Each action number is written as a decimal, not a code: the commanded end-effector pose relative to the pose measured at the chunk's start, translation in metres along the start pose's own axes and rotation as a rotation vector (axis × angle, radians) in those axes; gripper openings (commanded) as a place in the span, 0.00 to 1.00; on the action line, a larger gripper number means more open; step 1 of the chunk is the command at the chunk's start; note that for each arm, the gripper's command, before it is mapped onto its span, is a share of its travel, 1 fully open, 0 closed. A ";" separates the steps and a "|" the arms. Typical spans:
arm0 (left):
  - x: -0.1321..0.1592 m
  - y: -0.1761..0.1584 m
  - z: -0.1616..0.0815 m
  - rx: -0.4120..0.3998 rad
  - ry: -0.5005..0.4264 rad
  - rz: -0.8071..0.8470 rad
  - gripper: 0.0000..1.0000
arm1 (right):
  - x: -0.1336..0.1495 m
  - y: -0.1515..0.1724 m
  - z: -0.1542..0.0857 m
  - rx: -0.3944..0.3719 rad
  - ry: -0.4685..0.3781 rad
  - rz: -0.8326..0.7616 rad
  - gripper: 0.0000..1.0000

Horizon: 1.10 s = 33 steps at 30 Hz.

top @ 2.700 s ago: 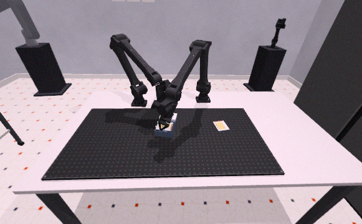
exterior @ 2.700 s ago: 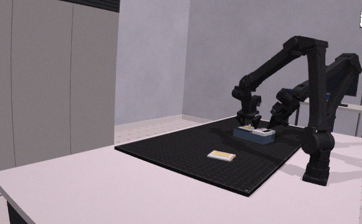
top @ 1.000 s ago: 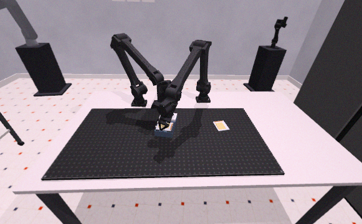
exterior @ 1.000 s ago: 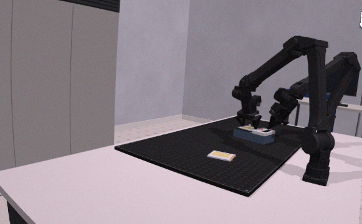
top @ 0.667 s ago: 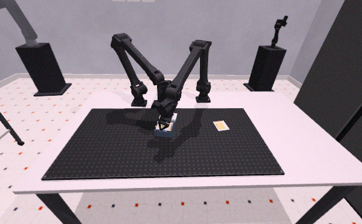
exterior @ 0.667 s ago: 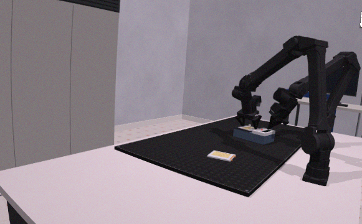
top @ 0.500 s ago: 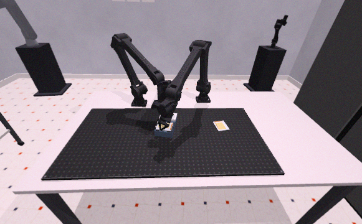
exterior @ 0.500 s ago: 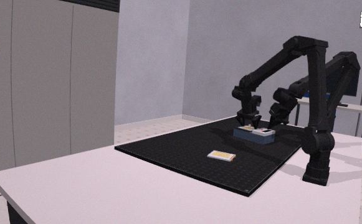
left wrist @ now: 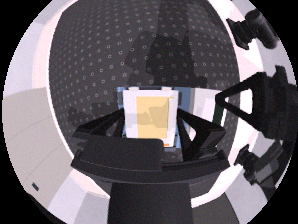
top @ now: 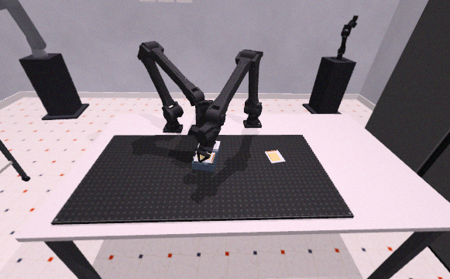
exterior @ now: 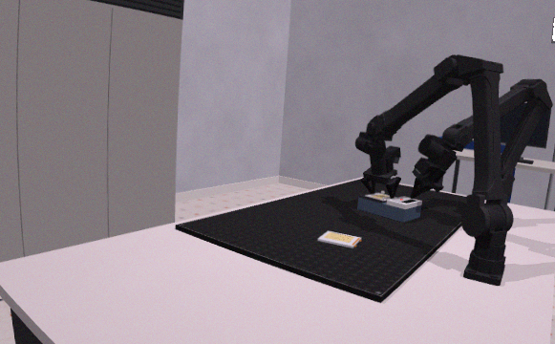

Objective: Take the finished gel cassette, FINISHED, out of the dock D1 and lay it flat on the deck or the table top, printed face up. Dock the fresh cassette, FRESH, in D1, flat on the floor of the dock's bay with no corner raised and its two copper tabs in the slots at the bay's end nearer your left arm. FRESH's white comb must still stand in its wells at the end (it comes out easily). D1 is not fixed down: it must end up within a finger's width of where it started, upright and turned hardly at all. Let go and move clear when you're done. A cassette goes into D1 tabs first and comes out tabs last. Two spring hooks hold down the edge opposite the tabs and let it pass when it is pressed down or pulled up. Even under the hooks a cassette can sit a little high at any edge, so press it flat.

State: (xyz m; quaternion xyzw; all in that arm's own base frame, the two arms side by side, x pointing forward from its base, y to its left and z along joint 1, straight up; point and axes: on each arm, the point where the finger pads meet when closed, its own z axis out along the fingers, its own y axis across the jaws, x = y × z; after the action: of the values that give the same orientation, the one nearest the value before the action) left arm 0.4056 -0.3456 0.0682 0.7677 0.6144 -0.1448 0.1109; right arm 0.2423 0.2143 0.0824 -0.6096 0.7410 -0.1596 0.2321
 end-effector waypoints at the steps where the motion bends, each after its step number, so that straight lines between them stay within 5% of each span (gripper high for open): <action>1: -0.002 0.002 -0.004 -0.009 -0.003 0.003 0.00 | -0.005 -0.003 -0.001 -0.013 0.010 0.002 0.00; 33: -0.002 0.002 -0.004 -0.009 -0.003 0.003 0.00 | -0.009 -0.005 -0.009 0.001 -0.013 0.013 0.00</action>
State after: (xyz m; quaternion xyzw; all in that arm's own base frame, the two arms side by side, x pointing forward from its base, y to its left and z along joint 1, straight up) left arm 0.4056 -0.3456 0.0682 0.7677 0.6144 -0.1448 0.1109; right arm 0.2406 0.2130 0.0824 -0.6087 0.7423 -0.1600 0.2299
